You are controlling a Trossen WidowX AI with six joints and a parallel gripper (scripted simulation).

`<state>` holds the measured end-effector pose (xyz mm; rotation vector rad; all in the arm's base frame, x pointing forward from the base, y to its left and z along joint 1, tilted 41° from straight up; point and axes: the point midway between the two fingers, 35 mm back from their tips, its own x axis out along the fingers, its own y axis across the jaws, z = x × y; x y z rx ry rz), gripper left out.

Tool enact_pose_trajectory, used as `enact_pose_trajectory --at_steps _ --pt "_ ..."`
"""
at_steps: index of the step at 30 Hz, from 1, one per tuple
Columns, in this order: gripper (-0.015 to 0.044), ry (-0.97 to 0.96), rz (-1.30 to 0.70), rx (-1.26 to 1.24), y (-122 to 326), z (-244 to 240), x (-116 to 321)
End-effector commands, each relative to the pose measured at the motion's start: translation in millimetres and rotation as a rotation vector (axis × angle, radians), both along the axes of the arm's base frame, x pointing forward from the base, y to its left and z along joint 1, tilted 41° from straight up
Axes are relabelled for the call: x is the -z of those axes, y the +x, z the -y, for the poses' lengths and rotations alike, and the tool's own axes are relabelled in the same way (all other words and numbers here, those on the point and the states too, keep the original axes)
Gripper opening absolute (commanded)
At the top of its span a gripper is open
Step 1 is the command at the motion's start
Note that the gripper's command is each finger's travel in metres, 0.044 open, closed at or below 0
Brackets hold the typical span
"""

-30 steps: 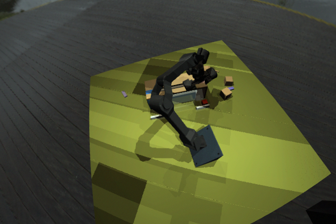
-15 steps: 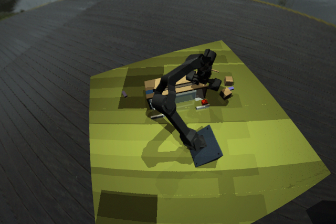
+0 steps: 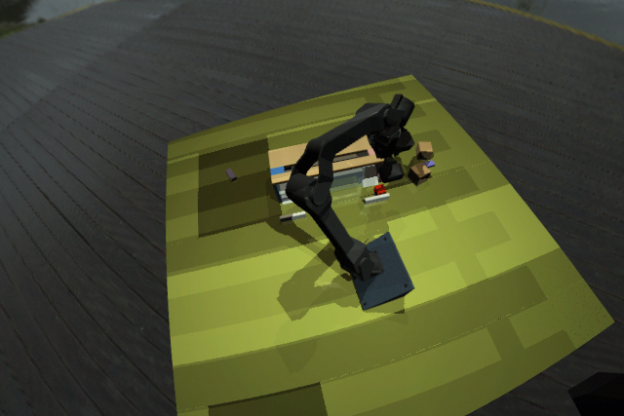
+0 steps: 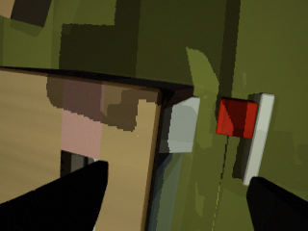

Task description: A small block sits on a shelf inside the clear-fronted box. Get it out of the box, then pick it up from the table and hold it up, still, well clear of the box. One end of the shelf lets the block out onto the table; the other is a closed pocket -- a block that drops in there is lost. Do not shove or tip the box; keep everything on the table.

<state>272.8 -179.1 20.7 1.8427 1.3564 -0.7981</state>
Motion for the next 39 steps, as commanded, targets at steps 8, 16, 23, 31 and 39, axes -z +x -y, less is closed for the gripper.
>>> enact_pose_trajectory --at_steps 8,16,23,31,39 --pt "0.0285 0.498 -0.631 1.068 -16 8 8" --pt "0.0285 0.600 -0.774 1.268 -18 10 8" --pt "0.0285 0.600 -0.774 1.268 -18 10 8" --pt "0.0285 0.600 -0.774 1.268 -18 10 8" --pt "0.0285 0.601 -0.774 1.268 -13 -40 65"
